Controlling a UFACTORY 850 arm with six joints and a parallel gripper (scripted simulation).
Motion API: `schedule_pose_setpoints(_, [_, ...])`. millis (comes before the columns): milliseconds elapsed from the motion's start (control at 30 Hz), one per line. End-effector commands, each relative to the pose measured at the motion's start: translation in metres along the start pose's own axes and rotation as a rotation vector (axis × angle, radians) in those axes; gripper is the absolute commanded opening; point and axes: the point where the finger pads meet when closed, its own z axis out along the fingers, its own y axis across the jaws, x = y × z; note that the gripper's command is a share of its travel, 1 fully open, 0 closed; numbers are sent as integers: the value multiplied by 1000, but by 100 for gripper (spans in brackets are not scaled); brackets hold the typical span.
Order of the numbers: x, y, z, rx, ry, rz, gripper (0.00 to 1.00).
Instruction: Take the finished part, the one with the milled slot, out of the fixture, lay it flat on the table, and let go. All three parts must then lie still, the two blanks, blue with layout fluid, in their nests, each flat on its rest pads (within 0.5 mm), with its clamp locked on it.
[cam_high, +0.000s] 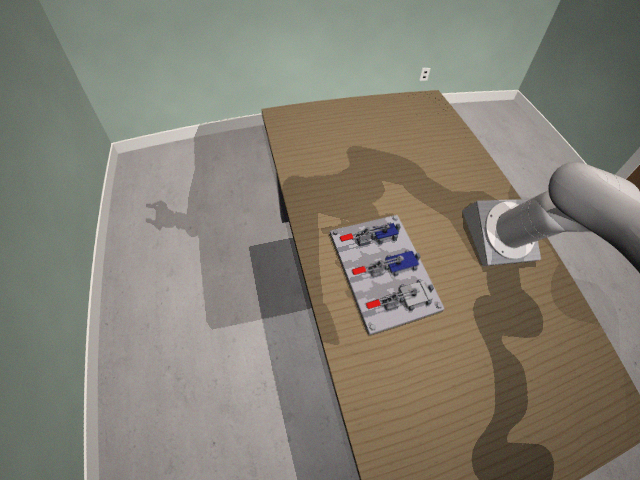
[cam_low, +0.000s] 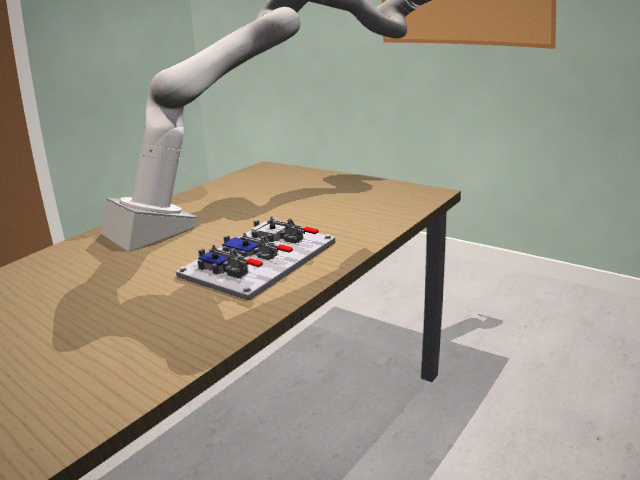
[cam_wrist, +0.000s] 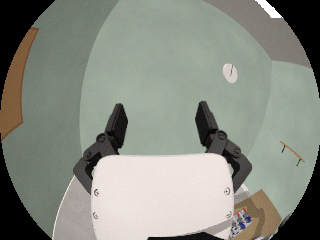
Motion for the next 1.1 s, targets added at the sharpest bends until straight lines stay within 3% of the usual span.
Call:
schedule_pose_setpoints(0, [2,1,1,-2,1,2,100])
schedule_pose_setpoints(667, [-2,0,3,10,0,-11,100])
schedule_pose_setpoints(767, [-16,-4,14,54,-7,-60,100])
schedule_pose_setpoints(867, [-46,-8,31,141,-26,-157,100])
schedule_pose_setpoints(1067, [-82,-9,45,234,-54,-258,100])
